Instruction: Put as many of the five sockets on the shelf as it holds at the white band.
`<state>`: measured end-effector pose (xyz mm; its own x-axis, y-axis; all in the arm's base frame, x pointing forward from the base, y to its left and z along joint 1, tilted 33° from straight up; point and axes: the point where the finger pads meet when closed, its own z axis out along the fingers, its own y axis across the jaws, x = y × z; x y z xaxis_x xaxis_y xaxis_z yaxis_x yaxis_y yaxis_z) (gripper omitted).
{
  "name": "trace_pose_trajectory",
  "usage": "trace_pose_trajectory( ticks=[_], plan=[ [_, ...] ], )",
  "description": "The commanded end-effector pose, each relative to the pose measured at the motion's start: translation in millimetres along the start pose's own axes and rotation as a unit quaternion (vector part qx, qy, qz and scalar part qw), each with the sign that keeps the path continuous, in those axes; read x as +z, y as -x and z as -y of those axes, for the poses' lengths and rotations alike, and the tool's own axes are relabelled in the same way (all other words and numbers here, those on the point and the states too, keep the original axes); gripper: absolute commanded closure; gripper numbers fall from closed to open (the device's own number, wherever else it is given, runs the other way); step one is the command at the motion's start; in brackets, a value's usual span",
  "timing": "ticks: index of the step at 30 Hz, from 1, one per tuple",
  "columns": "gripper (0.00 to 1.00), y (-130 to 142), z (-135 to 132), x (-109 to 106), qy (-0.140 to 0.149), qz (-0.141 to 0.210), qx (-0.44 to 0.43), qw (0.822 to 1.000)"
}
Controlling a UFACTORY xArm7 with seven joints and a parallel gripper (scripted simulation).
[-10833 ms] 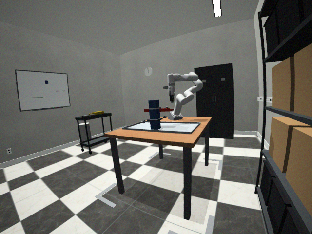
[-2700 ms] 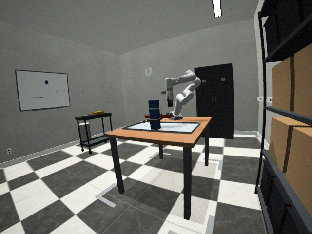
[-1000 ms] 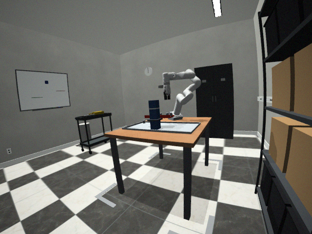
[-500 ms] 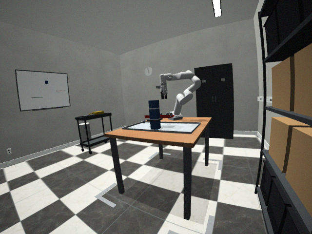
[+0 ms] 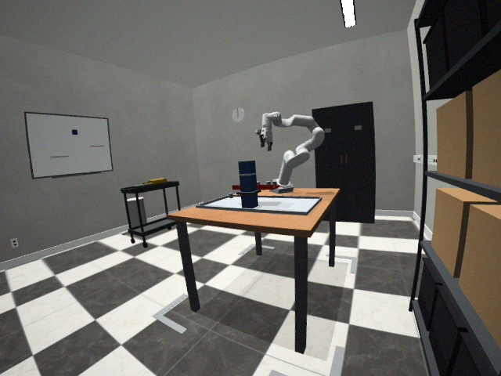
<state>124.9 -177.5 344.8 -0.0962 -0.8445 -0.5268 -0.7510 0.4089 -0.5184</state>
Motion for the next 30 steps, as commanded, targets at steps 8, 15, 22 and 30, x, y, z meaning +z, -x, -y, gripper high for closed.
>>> trace_pose_trajectory(
  ticks=[8,15,22,30],
  plan=[
    [0.00,26,-45,-84,-0.166,0.037,0.063,0.983],
    [0.00,51,-82,-120,-0.263,0.058,0.075,0.960],
    [0.00,53,-84,-122,-0.269,0.059,0.075,0.958],
    [0.00,53,-84,-122,-0.269,0.059,0.075,0.958]
  ],
)
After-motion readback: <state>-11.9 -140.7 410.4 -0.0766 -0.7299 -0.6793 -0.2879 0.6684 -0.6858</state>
